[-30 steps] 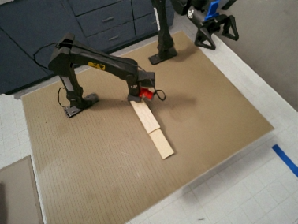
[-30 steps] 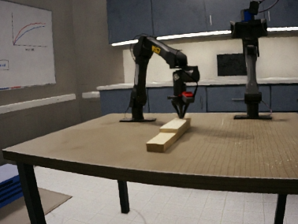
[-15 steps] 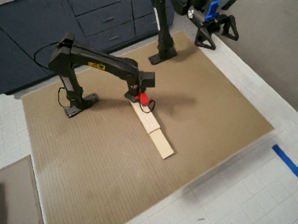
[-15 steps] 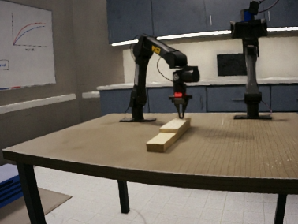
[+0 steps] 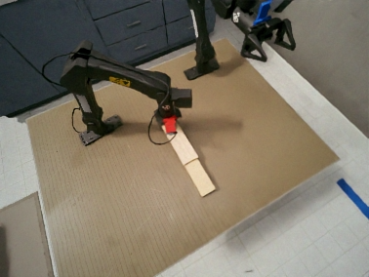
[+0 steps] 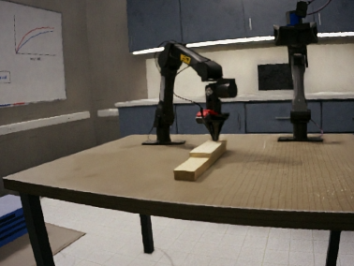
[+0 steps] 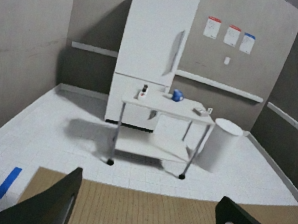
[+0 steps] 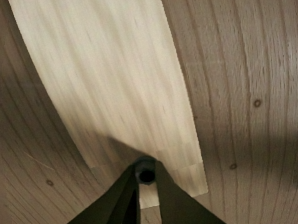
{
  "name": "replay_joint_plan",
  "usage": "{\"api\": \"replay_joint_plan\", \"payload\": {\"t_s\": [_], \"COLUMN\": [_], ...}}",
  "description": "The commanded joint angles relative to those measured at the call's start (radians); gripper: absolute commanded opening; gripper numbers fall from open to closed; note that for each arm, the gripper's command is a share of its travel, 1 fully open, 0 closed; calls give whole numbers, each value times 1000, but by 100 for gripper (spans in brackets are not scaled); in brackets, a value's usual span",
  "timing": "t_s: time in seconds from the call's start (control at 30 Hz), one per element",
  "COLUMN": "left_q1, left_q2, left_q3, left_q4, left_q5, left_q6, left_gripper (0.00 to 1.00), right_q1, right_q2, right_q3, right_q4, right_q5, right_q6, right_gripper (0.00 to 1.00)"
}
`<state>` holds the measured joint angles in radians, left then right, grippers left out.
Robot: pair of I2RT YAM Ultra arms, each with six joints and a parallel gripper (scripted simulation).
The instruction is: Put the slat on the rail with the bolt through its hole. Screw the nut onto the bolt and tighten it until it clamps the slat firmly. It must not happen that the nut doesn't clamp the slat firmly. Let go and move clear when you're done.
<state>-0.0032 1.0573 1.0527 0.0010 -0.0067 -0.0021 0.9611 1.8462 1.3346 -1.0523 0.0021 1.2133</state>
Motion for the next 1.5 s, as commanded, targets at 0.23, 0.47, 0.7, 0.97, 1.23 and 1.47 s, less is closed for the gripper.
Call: {"api": "replay_joint_plan", "payload": {"t_s": [0.23, 0.47, 0.7, 0.97, 1.23, 1.47], "left_q1": [0, 0, 0, 0, 0, 0], "left_q2": [-2, -2, -2, -2, -2, -2], "left_q3": [5, 5, 5, 5, 5, 5], "left_q4": [5, 5, 5, 5, 5, 5], "left_q5": [0, 0, 0, 0, 0, 0], "left_q6": [0, 0, 0, 0, 0, 0], "left_gripper": [100, 100, 100, 100, 100, 100], "right_q1": [-11, -10, -8, -8, -8, -3], "right_q2": [10, 12, 14, 15, 15, 7], "right_q3": [26, 28, 31, 32, 32, 22], "right_q4": [-16, -18, -22, -23, -23, -12], "right_q5": [-10, -8, -4, -4, -4, -2], "right_q6": [471, 671, 710, 712, 709, 705], "right_gripper": [12, 12, 12, 12, 12, 12]}}
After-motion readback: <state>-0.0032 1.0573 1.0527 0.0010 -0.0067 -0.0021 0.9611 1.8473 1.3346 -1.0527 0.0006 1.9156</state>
